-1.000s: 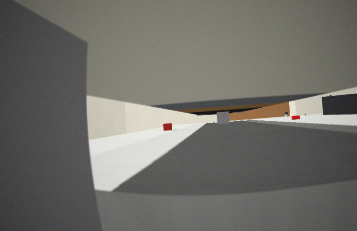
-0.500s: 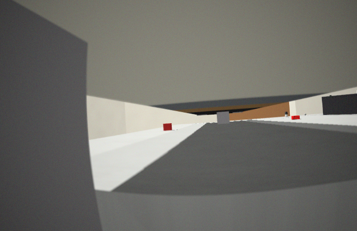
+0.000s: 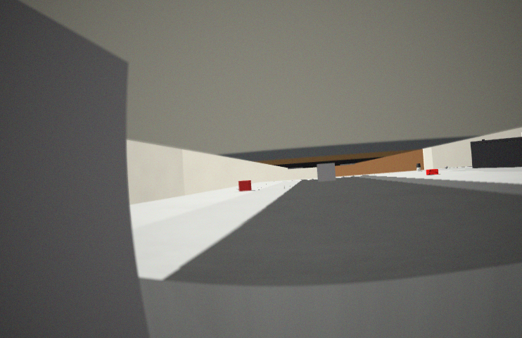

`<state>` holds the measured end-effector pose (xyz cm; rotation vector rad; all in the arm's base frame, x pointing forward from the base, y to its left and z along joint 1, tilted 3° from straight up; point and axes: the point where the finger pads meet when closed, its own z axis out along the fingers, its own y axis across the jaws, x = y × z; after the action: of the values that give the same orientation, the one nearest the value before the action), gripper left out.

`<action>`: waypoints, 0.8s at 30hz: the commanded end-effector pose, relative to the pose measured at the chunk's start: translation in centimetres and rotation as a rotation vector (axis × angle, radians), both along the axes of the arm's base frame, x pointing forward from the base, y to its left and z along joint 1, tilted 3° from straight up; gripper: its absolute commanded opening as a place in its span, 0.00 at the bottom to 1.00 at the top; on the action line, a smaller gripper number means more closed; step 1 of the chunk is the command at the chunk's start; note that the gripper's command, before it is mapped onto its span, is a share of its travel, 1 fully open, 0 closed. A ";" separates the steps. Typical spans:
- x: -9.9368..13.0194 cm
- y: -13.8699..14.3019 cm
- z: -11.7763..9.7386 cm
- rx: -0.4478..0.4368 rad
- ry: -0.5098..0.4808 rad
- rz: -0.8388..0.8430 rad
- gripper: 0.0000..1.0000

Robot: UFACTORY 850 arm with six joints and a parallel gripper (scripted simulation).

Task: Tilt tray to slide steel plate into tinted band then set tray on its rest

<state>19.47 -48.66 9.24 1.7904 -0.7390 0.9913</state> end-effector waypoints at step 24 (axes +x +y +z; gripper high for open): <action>10.8 -2.9 -6.0 0.277 0.157 0.151 1.00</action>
<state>28.32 -51.32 4.04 2.1000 -0.6912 0.8903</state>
